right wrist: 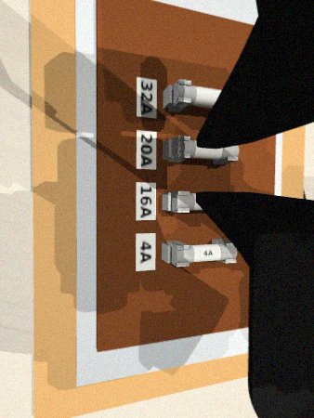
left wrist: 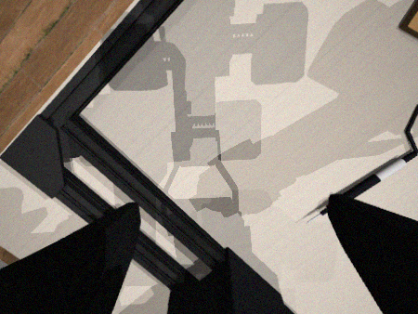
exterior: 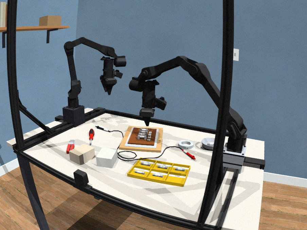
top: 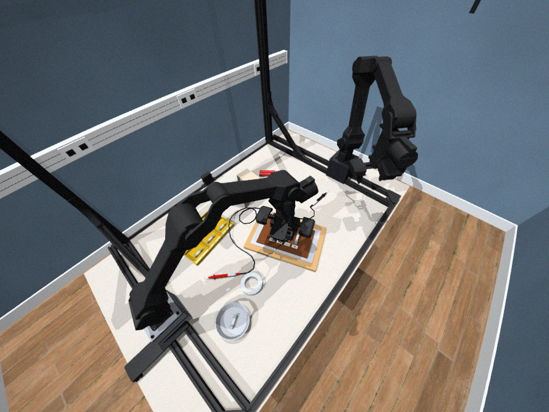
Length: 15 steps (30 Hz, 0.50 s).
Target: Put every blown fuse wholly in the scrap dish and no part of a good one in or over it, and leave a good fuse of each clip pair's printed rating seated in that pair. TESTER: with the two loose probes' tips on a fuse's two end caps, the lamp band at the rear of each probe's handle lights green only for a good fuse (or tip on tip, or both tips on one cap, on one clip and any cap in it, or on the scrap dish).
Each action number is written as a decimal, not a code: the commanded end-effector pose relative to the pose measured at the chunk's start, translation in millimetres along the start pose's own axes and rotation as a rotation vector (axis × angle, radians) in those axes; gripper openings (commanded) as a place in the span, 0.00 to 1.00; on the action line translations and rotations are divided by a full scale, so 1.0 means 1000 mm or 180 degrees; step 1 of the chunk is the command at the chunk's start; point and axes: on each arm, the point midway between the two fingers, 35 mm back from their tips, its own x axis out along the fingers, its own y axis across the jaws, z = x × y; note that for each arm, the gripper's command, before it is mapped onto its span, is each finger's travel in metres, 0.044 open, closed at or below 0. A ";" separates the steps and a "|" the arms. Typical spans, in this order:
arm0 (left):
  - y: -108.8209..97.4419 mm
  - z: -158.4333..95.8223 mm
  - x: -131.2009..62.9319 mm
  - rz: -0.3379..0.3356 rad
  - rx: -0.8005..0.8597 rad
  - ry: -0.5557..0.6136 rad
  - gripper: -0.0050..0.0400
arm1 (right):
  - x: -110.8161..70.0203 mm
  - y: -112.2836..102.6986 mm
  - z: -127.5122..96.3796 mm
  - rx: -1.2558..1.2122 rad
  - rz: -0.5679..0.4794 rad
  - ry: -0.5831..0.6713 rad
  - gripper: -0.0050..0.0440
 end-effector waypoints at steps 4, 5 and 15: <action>0.000 0.004 -0.006 0.0001 -0.0001 -0.0073 1.00 | -0.028 -0.002 0.003 0.0001 0.0077 0.0084 0.29; 0.000 0.004 -0.006 0.0001 -0.0001 -0.0073 1.00 | -0.028 -0.002 0.003 0.0001 0.0077 0.0084 0.29; 0.000 0.004 -0.006 0.0001 -0.0001 -0.0073 1.00 | -0.027 -0.002 0.003 -0.0002 0.0063 0.0077 0.29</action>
